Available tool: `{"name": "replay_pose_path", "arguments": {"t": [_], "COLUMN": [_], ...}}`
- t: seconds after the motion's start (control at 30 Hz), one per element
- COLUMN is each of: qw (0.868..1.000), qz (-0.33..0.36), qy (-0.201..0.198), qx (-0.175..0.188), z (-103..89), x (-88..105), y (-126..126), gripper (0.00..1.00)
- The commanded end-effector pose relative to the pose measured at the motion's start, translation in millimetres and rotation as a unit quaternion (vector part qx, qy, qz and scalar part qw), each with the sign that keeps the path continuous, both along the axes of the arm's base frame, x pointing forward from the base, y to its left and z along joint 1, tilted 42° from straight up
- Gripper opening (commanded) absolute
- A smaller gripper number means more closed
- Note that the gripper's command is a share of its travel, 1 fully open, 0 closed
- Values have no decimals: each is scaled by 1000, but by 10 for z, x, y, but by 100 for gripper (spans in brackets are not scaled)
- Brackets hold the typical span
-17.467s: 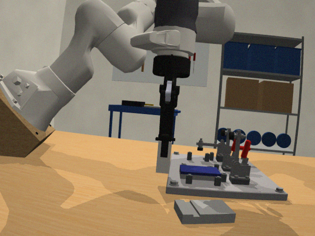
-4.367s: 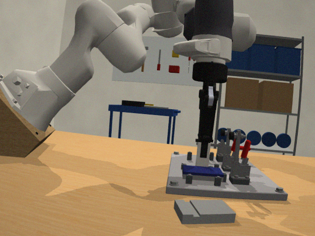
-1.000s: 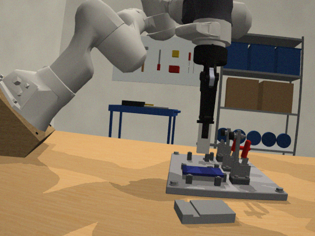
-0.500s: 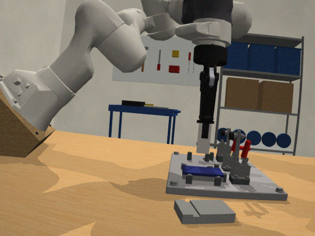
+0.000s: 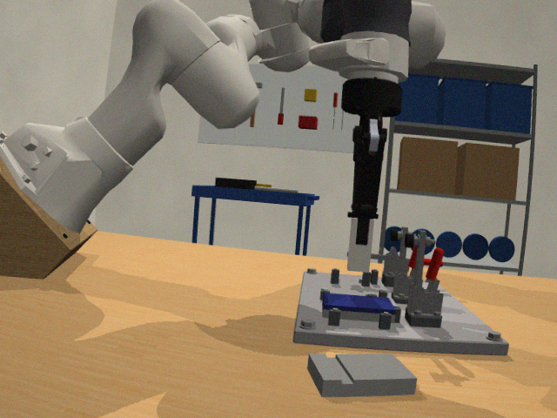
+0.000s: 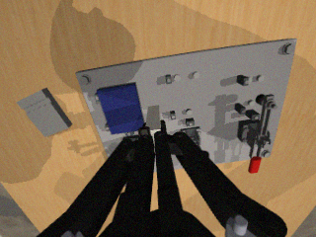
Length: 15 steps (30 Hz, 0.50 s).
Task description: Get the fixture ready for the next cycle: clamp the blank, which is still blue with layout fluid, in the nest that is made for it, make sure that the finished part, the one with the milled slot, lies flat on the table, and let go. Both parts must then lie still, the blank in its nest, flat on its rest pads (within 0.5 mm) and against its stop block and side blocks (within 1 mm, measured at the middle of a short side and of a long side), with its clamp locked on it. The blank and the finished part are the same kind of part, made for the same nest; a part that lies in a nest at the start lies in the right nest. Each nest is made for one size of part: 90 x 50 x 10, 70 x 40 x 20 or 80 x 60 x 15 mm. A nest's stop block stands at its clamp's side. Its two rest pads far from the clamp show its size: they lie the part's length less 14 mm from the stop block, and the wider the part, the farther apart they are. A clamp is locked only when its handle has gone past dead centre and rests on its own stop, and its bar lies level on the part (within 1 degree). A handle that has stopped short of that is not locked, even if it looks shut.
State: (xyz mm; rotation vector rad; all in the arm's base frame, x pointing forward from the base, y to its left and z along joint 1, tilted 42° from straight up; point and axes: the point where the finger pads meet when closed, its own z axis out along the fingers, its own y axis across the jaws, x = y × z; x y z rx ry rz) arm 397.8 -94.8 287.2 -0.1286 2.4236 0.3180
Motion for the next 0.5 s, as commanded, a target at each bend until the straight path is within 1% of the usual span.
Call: {"name": "replay_pose_path", "arguments": {"t": [0.0, 0.1, 0.23, 0.3, 0.47], "qw": [1000, 1000, 1000, 1000, 1000], "qz": [0, 0, 0, 0, 0], "qy": [2, 2, 2, 2, 2], "qx": [0, 0, 0, 0, 0], "z": [-45, -129, -287, -287, -482], "x": [-45, -114, -243, -243, -402], "y": [-41, -116, -257, -257, -431], "gripper": [0, 0, 0, 0, 0]}}
